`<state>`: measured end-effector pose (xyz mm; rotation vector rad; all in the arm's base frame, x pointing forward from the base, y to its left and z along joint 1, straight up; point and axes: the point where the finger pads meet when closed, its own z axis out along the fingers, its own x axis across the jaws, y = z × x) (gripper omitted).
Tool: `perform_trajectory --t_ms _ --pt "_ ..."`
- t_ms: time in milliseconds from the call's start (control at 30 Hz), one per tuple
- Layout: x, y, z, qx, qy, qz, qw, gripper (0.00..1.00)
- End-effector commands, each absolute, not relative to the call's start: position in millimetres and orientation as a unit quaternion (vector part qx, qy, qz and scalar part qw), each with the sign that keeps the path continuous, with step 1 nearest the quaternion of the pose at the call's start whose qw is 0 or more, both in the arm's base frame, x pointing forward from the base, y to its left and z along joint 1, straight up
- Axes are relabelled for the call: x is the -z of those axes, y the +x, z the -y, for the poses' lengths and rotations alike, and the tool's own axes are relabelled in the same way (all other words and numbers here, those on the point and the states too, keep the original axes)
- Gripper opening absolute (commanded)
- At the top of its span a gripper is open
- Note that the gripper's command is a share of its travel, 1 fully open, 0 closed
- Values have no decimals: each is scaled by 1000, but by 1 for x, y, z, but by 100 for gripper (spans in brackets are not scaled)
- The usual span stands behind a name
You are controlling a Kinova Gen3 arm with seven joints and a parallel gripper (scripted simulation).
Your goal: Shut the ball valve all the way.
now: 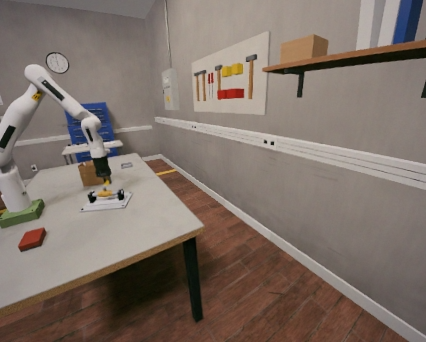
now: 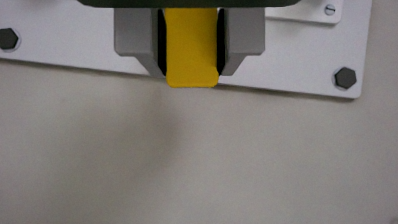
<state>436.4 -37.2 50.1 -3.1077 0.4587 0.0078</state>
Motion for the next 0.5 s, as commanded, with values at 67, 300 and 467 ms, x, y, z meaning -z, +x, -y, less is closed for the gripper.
perform_trajectory --t_ms 67,300,467 --pt "-51 441 39 -1 -986 -167 0 0" --pt "-51 442 39 -1 -984 -177 0 0" --pt "-51 445 40 -1 -981 -195 0 0"
